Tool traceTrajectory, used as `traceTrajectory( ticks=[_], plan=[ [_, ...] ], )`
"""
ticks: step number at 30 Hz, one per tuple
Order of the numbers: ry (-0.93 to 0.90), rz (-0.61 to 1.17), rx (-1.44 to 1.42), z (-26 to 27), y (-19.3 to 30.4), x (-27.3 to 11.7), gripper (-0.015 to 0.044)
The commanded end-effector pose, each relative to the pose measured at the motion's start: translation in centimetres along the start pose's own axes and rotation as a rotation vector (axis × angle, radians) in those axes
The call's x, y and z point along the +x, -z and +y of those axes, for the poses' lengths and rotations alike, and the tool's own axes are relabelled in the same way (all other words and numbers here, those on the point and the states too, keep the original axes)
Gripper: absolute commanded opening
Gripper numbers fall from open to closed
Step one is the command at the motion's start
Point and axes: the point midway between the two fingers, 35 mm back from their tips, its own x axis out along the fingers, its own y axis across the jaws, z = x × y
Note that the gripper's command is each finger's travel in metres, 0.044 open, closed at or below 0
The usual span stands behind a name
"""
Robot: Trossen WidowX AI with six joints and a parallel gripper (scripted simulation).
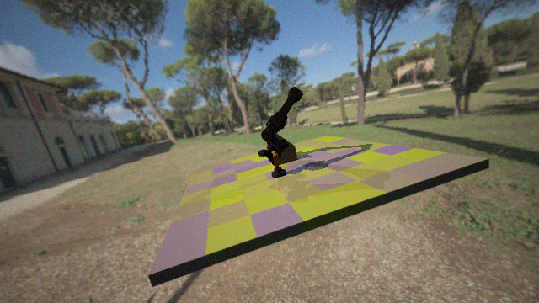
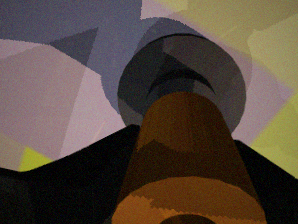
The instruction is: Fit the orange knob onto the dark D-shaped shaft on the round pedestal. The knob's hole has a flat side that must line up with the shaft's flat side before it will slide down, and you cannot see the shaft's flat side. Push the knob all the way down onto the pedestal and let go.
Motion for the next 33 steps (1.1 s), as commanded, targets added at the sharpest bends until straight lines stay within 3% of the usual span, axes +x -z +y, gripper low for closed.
traceTrajectory(
  ticks=[1,33],
  plan=[
    [0.0,-0.001,-0.014,-0.02,0.03,0.05,0.0],
    [0.0,0.0,0.007,0.03,-0.04,-0.47,0.0]
  ],
)
